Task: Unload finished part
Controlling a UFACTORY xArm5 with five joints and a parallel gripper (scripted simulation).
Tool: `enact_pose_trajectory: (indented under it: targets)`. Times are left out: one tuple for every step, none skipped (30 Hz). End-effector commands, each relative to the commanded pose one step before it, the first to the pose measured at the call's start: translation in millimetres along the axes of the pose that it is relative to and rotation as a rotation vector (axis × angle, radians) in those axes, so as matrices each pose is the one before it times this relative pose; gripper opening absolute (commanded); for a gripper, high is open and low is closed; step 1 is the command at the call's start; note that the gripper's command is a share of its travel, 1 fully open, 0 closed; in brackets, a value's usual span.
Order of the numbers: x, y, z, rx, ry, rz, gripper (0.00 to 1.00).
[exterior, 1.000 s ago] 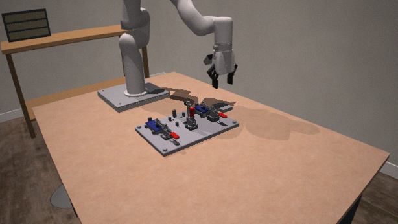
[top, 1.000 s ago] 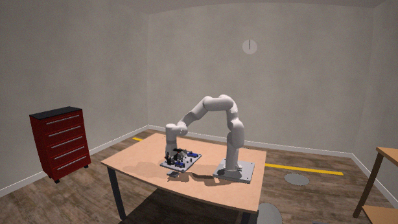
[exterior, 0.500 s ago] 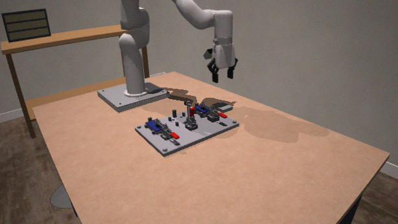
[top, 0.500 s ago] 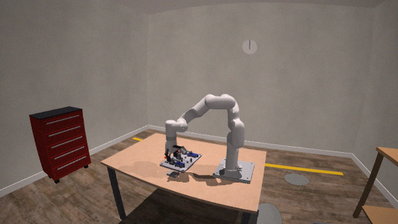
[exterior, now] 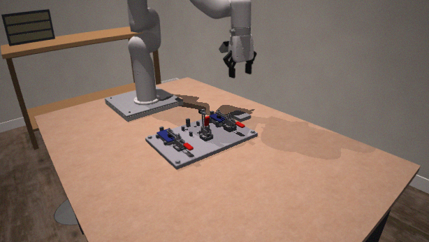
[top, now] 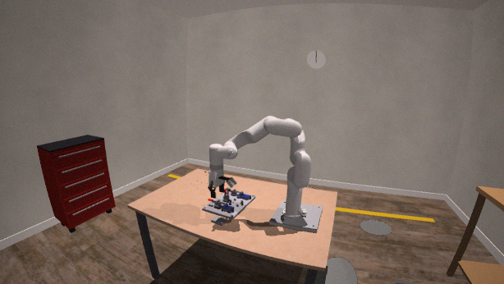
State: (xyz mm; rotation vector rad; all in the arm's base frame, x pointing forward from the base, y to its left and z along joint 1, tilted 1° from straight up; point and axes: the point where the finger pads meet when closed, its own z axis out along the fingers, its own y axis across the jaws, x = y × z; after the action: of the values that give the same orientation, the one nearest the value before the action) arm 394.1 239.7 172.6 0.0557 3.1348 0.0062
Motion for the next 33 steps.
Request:
enact_pose_trajectory:
  targets:
    - [-0.58, 0.4, -9.59, -0.00121, -0.0018, 0.0, 0.95]
    - [0.0, 0.0, -1.95, 0.0, 0.0, 0.0, 0.95]
    - [0.01, 0.0, -1.69, 0.0, 0.0, 0.0, 0.95]
    - [0.0, 0.0, -1.43, 0.0, 0.0, 0.0, 0.95]
    - [0.0, 0.0, -1.18, 0.0, 0.0, 0.0, 0.95]
    - [0.0, 0.0, -0.93, 0.0, 0.0, 0.0, 0.95]
    - [0.0, 0.0, -0.7, 0.0, 0.0, 0.0, 0.95]
    - [0.0, 0.0, -0.5, 0.0, 0.0, 0.0, 0.95]
    - [0.0, 0.0, -0.32, 0.0, 0.0, 0.0, 0.95]
    - [0.0, 0.0, -0.17, 0.0, 0.0, 0.0, 0.95]
    - [0.0, 0.0, -0.07, 0.0, 0.0, 0.0, 0.95]
    - [0.0, 0.0, -0.01, 0.0, 0.0, 0.0, 0.95]
    - [0.0, 0.0, 0.0, 0.0, 0.0, 0.0, 0.95]
    - [0.0, 0.0, 0.0, 0.0, 0.0, 0.0, 0.95]
    - [0.0, 0.0, -0.03, 0.00001, 0.00001, 0.0, 0.95]
    - [0.0, 0.0, 0.0, 0.0, 0.0, 0.0, 0.95]
    - [0.0, 0.0, 0.0, 0.0, 0.0, 0.0, 0.95]
    - [0.0, 0.0, 0.0, 0.0, 0.0, 0.0, 0.95]
    - [0.0, 0.0, -0.01, -0.00001, -0.00001, 0.0, 0.95]
    - [0.0, 0.0, 0.0, -0.00001, -0.00001, 0.0, 0.95]
    - [0.0, 0.0, 0.0, -0.00001, -0.00001, 0.0, 0.95]
    - [0.0, 0.0, 0.0, 0.0, -0.00001, 0.0, 0.95]
    - [0.0, 0.0, 0.01, 0.0, 0.0, 0.0, 0.95]
    - [0.0, 0.0, 0.01, 0.0, 0.0, 0.0, 0.95]
    - [0.0, 0.0, 0.01, 0.0, 0.0, 0.0, 0.95]
    - [0.0, 0.0, 0.01, 0.0, 0.00001, 0.0, 0.95]
    - [0.0, 0.0, 0.01, 0.00001, 0.00001, 0.0, 0.95]
    - [0.0, 0.0, 0.01, 0.00001, 0.00001, 0.0, 0.95]
    - [0.0, 0.0, 0.01, 0.00001, 0.00001, 0.0, 0.95]
    - [0.0, 0.0, 0.01, 0.00001, 0.00001, 0.0, 0.95]
    - [0.0, 0.0, 0.01, 0.00001, 0.00001, 0.0, 0.95]
    - [0.0, 0.0, 0.01, 0.00001, 0.00001, 0.0, 0.95]
    - [0.0, 0.0, 0.0, 0.0, 0.0, 0.0, 0.95]
